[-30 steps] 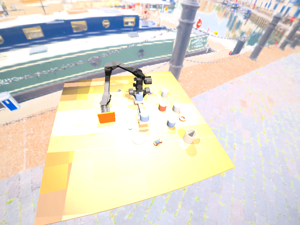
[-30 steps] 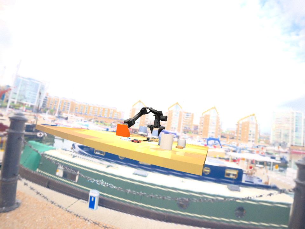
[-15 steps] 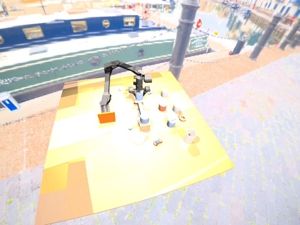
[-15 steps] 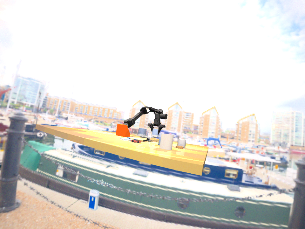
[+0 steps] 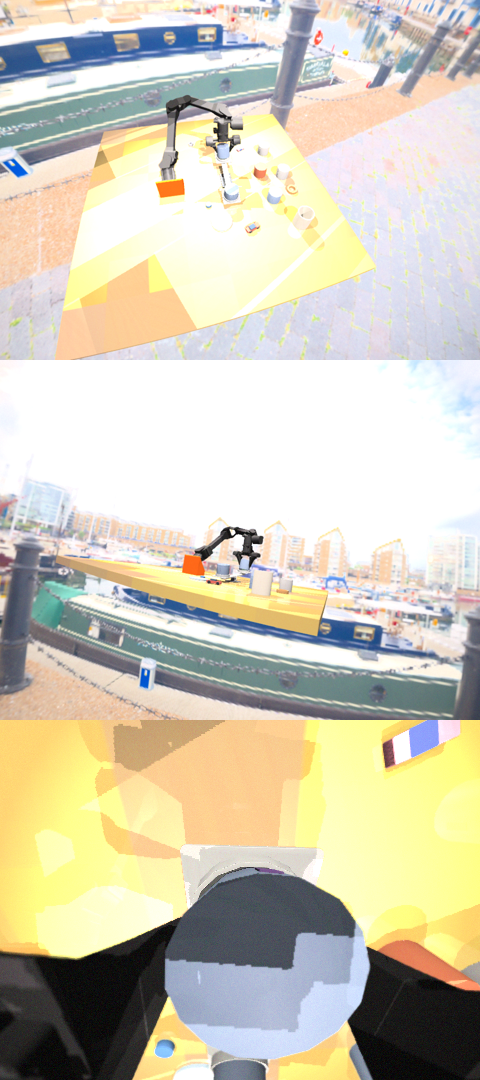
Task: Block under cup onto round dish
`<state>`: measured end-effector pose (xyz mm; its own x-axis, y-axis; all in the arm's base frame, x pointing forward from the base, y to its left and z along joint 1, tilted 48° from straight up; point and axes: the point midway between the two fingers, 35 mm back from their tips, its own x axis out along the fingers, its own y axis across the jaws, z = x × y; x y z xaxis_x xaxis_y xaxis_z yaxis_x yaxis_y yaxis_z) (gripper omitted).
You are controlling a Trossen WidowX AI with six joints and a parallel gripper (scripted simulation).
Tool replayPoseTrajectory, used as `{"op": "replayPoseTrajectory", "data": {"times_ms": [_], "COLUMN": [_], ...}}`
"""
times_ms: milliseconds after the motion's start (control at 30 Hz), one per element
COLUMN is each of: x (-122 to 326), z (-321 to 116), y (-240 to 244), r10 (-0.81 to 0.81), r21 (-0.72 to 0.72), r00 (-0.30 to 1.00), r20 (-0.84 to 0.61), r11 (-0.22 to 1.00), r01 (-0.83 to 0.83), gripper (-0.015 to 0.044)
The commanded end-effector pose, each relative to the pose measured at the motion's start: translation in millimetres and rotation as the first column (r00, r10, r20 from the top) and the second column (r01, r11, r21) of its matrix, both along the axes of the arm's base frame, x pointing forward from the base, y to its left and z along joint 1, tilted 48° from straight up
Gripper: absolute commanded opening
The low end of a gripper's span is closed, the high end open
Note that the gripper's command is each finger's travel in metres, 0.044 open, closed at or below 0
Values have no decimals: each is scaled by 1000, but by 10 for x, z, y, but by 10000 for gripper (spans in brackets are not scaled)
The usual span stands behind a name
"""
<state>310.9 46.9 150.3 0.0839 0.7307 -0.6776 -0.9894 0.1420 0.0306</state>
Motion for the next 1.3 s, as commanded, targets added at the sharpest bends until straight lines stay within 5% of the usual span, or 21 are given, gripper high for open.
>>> {"op": "replayPoseTrajectory", "data": {"times_ms": [0,1267], "x": [41,-37], "z": [84,418], "y": [-46,-408], "r10": [-6,-63], "r21": [3,2], "r00": [1000,998], "r20": [24,13], "r11": [1000,998], "r01": [6,63], "gripper": [0,0]}}
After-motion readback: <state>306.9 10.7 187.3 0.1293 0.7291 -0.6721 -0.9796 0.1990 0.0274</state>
